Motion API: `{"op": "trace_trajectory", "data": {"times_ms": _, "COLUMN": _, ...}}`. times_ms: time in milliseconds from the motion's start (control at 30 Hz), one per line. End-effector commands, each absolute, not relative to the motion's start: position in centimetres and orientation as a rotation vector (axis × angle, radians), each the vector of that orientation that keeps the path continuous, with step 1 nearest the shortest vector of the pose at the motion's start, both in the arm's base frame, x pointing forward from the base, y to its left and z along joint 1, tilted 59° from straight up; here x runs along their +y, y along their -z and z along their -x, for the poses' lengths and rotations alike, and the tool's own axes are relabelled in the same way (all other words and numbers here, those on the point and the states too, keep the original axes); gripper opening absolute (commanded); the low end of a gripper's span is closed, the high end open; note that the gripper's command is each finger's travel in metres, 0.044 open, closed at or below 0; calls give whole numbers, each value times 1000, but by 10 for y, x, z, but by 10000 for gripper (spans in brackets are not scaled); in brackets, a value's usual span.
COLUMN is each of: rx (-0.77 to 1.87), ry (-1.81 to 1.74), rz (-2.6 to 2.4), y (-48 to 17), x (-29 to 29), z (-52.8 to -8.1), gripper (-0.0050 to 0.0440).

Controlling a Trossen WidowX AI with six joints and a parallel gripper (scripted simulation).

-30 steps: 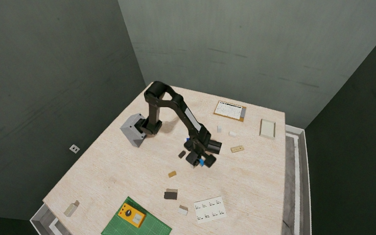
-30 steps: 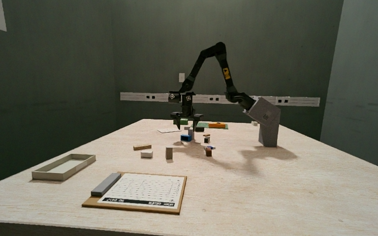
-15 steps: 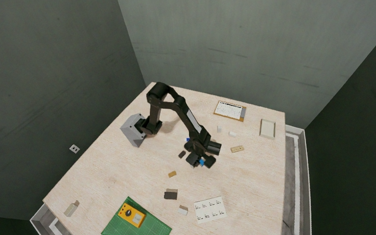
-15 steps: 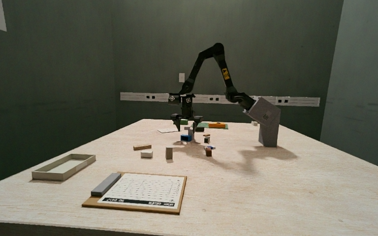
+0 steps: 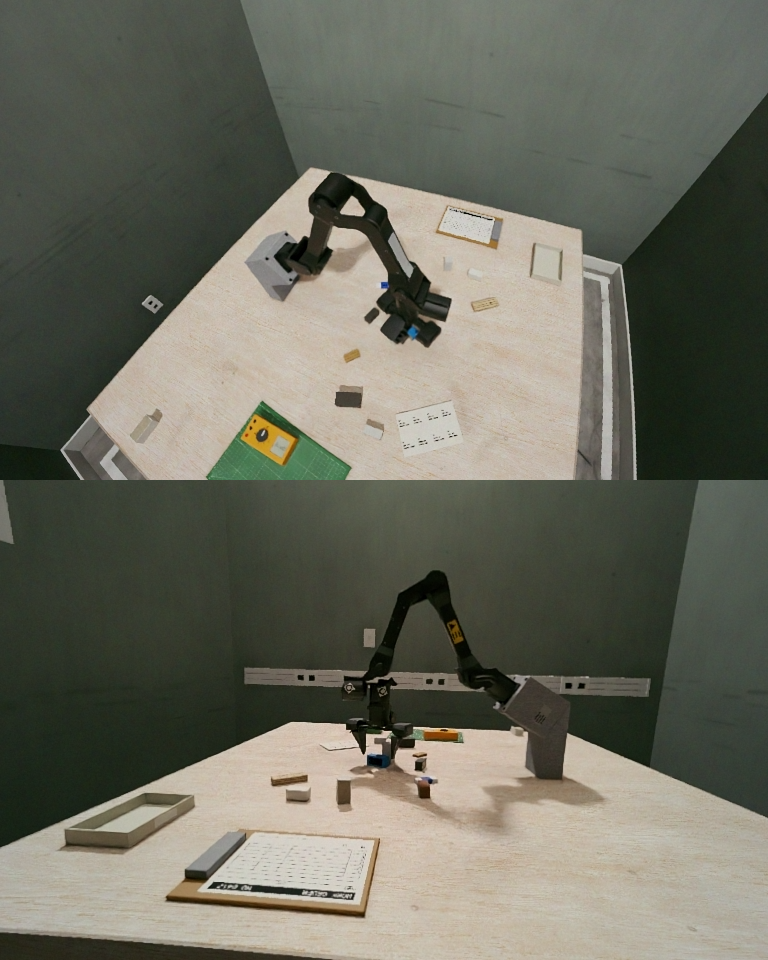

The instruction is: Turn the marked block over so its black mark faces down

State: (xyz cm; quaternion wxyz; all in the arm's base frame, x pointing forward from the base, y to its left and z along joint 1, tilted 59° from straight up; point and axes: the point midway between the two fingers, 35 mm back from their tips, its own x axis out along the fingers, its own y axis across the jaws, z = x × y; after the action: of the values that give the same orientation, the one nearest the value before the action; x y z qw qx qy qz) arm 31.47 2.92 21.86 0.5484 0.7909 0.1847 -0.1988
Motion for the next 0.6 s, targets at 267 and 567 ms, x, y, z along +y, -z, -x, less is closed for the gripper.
{"op": "trace_trajectory", "data": {"times_ms": 267, "rx": 439, "ry": 469, "rz": -1873, "y": -210, "x": 30, "z": -329, "gripper": 440}}
{"op": "trace_trajectory", "data": {"times_ms": 567, "rx": 438, "ry": 467, "rz": -1873, "y": -208, "x": 31, "z": -333, "gripper": 440}}
